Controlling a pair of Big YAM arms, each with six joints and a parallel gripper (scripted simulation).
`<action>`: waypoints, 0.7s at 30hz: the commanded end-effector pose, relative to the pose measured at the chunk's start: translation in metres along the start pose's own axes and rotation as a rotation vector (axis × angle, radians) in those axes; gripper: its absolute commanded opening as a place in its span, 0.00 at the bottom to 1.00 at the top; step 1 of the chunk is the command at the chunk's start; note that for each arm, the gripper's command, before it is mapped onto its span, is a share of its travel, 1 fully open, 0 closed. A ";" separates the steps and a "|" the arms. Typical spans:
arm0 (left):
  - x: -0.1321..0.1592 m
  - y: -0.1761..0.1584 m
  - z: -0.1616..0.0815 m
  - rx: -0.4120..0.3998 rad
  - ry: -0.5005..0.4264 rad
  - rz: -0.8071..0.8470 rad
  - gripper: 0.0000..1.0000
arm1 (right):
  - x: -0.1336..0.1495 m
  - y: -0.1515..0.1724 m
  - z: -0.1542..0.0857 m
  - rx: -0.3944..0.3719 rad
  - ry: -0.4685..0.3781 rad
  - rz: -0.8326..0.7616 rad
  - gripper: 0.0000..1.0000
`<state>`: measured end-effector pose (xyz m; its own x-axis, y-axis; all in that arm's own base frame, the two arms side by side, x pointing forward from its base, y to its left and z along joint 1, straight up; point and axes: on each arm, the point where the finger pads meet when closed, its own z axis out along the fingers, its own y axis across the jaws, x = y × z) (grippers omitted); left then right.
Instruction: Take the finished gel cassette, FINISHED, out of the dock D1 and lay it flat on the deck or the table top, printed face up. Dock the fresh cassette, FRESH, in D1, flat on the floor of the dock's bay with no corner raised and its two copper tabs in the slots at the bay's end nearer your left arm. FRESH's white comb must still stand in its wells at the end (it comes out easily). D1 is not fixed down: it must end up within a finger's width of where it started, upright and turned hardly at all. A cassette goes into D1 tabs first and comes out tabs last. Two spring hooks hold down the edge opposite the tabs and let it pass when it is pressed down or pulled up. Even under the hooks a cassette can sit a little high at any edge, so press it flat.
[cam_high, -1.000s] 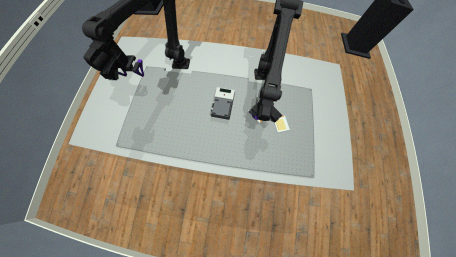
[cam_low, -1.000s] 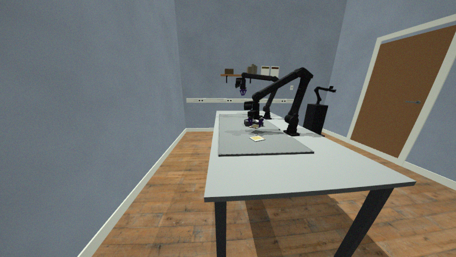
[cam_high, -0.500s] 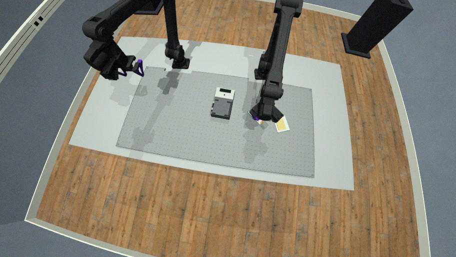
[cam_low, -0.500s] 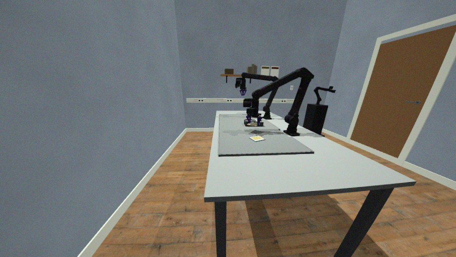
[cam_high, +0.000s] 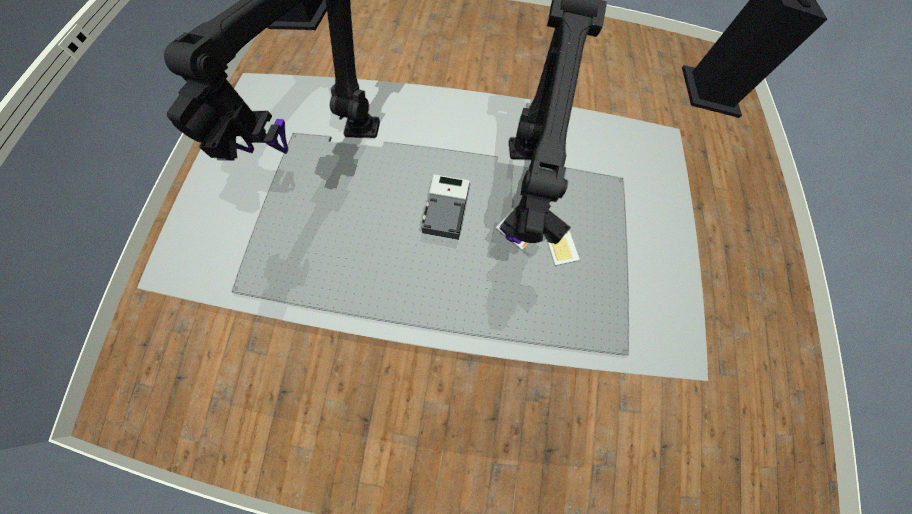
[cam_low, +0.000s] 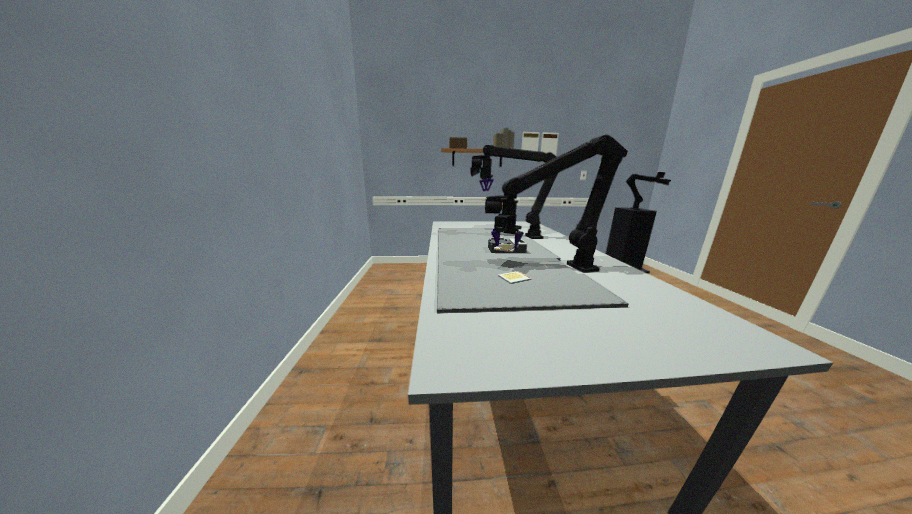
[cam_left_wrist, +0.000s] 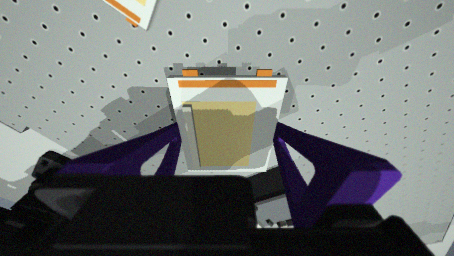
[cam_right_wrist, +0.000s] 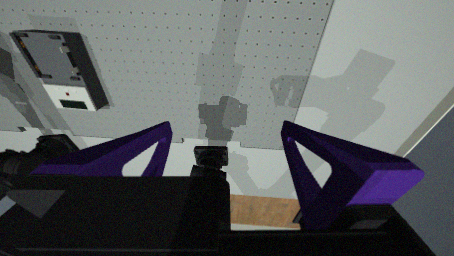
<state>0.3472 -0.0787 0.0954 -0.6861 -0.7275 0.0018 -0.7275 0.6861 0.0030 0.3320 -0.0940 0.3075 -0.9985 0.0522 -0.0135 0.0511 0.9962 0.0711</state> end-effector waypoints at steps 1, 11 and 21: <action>-0.010 -0.017 -0.017 0.027 -0.015 -0.133 0.00 | -0.010 -0.005 -0.020 0.002 -0.014 0.020 1.00; -0.009 -0.016 -0.015 0.016 -0.006 -0.466 0.00 | -0.010 -0.005 -0.020 0.002 -0.014 0.020 1.00; -0.009 -0.015 -0.013 0.009 -0.002 -0.732 0.00 | -0.010 -0.005 -0.020 0.002 -0.014 0.020 1.00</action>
<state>0.3447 -0.0785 0.0923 -0.1688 -0.9856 0.0012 -0.9853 0.1688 0.0268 0.3320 -0.0940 0.3075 -0.9985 0.0522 -0.0135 0.0511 0.9962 0.0711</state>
